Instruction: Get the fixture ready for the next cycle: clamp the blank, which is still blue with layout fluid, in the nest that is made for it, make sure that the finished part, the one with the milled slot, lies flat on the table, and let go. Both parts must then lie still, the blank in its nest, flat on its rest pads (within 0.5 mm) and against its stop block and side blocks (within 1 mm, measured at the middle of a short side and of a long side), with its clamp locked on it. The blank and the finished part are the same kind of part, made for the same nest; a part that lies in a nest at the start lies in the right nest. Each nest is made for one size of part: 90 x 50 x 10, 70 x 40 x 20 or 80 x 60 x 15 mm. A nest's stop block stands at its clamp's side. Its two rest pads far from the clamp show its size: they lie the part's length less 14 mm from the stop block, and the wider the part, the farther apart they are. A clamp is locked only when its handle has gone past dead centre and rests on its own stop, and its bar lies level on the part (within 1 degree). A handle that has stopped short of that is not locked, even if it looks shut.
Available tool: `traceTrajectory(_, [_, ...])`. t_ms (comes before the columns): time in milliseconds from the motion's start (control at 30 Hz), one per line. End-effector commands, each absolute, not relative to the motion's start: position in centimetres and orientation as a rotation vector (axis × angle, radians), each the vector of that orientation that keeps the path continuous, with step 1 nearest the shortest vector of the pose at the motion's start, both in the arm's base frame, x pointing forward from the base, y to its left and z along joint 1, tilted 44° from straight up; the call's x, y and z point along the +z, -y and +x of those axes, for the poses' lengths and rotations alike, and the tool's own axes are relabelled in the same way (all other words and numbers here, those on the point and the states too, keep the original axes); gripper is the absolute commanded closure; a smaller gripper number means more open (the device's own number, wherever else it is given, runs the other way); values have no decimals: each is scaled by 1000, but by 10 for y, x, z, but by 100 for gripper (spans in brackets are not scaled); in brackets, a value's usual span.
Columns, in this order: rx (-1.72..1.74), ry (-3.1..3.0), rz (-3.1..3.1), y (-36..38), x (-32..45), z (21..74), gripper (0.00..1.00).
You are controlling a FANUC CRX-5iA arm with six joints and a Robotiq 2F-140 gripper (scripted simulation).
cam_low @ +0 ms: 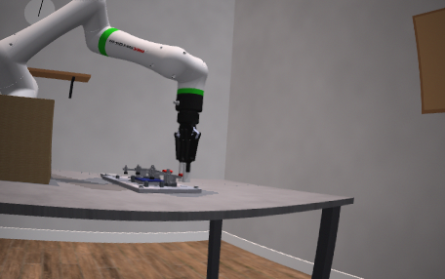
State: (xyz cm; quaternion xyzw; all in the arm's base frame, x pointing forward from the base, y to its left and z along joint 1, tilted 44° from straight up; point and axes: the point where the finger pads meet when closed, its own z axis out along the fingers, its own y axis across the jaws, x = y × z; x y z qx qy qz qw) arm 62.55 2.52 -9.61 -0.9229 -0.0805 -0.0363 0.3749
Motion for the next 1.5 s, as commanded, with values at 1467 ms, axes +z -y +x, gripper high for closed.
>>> traceTrajectory(1467, [-92, 206, -2362, -4, -75, 625, 72])
